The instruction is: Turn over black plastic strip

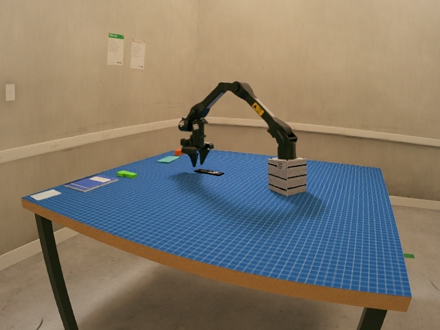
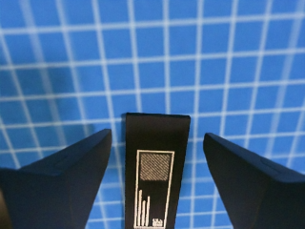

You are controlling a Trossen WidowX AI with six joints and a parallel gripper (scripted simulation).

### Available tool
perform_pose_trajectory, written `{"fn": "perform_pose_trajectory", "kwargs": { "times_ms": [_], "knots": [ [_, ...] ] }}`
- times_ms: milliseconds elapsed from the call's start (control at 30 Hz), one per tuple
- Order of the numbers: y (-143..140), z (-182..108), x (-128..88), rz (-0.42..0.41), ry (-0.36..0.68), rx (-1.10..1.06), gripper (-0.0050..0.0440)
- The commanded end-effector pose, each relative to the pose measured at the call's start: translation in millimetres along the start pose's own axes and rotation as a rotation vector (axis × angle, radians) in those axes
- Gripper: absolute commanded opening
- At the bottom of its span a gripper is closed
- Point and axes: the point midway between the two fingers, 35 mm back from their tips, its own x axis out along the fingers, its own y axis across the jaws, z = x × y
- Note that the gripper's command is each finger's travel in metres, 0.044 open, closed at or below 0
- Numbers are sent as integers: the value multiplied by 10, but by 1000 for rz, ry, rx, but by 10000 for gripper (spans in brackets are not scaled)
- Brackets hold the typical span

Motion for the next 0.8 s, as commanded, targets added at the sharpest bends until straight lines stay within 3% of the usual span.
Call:
{"fn": "perform_pose_trajectory", "kwargs": {
  "times_ms": [0, 767],
  "knots": [
    [-22, 21, -11, -4, -11, 1, 277],
    [-24, 29, 9, -5, -14, 1, 277]
  ]
}}
